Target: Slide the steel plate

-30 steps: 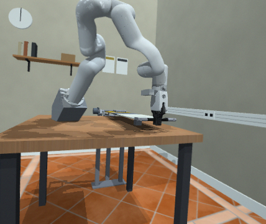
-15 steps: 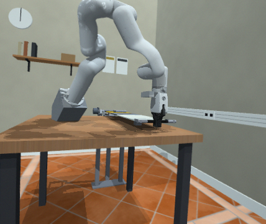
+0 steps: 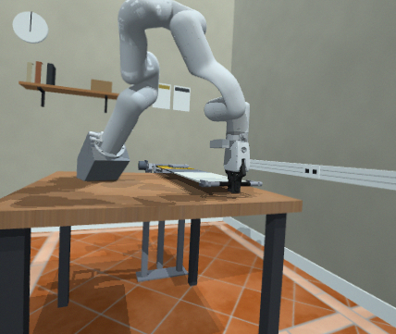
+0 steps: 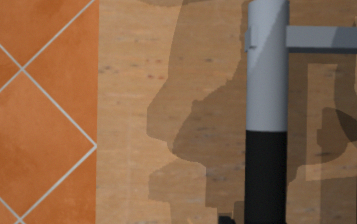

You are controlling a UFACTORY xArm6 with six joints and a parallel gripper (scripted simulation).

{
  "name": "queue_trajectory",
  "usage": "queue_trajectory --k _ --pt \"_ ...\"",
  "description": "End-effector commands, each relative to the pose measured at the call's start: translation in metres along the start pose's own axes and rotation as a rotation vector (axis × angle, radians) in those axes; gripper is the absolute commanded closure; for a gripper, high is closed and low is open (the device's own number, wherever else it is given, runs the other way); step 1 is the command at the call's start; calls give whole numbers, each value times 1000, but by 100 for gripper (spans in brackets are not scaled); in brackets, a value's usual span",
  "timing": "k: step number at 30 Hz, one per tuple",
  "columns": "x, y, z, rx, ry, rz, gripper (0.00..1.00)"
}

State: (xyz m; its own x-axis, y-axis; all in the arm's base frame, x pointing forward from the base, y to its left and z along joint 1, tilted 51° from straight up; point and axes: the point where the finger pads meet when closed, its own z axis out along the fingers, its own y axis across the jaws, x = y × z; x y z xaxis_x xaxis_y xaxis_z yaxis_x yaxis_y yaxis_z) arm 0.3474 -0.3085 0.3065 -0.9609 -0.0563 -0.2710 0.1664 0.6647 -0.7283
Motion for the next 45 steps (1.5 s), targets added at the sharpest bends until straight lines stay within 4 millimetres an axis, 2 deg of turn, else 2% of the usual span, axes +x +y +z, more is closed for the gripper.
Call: queue_trajectory --k 1,18,19,45 --pt "-2 -1 2 2 -5 1 100" --pt "-2 -1 2 2 -5 1 100" --pt "-2 -1 2 2 -5 1 59" --pt "-2 -1 2 2 -5 1 59"
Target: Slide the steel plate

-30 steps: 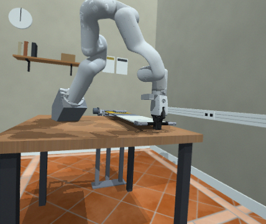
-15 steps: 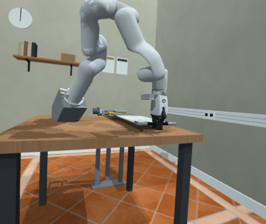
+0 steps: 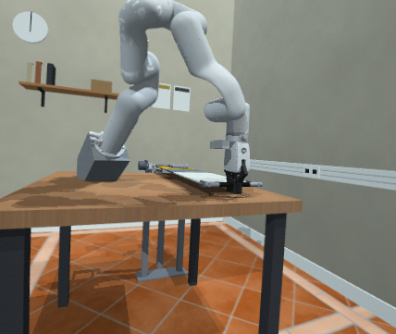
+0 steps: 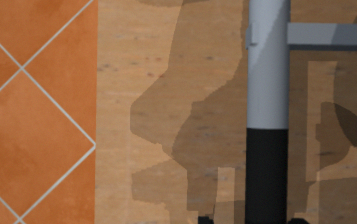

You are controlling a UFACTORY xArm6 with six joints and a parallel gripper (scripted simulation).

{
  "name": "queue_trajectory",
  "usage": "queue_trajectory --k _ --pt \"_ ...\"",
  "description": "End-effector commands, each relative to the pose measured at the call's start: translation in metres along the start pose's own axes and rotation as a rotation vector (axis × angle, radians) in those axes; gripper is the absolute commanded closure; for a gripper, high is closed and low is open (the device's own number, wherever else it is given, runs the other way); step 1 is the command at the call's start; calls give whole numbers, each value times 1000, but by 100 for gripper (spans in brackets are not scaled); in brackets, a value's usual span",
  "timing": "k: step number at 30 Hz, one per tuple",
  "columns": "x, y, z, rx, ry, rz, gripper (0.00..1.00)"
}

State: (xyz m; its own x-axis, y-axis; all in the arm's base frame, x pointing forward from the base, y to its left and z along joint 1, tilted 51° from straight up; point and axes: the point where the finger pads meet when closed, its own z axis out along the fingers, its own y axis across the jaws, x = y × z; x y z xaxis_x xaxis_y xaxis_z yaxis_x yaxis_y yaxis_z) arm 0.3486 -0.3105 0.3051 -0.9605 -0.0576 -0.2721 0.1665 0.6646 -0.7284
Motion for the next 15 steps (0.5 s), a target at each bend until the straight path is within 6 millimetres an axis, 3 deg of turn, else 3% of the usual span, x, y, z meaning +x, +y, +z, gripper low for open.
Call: queue_trajectory --k 1,11,15 --pt "-1 -1 -1 1 -3 1 59" --pt "-1 -1 -7 1 -3 1 59" --pt "-1 -1 -18 1 -3 1 59"
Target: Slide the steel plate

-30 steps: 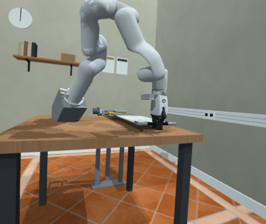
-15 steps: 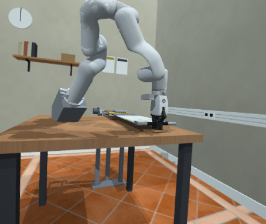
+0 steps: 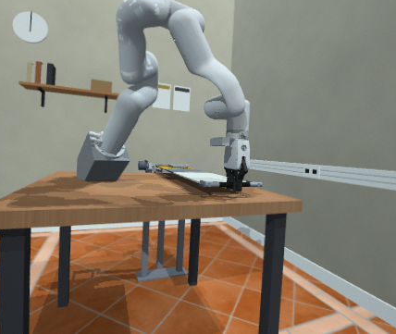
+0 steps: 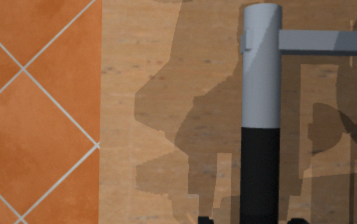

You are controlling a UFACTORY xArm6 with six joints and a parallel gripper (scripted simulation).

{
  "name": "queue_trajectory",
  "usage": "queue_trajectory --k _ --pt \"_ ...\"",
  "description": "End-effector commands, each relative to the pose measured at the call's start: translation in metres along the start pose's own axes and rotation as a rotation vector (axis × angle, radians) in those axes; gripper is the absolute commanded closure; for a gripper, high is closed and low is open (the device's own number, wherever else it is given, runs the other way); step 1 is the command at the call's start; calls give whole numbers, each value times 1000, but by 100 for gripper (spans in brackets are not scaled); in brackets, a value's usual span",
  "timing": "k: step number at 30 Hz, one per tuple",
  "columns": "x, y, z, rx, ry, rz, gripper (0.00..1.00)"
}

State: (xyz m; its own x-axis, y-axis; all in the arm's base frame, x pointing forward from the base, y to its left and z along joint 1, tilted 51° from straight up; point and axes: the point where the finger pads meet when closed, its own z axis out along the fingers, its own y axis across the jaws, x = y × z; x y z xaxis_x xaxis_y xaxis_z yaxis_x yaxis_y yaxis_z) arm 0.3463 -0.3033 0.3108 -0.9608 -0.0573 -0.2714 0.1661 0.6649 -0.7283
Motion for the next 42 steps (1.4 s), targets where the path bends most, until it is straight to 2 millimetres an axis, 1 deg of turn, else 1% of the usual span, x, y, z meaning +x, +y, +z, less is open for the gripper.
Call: queue_trajectory --k 1,11,13,18,23,28,37,38,42 --pt "-1 -1 -13 2 -4 1 59" --pt "-1 -1 -59 2 -4 1 59" --pt "-1 -1 -59 2 -4 1 59" --pt "-1 -1 -82 2 -4 1 59" --pt "-1 -1 -99 2 -4 1 59" --pt "-1 -1 -108 2 -4 1 59" --pt "-1 -1 -111 2 -4 1 59" --pt "-1 -1 -111 2 -4 1 0" --pt "-1 -1 -111 2 -4 1 0"
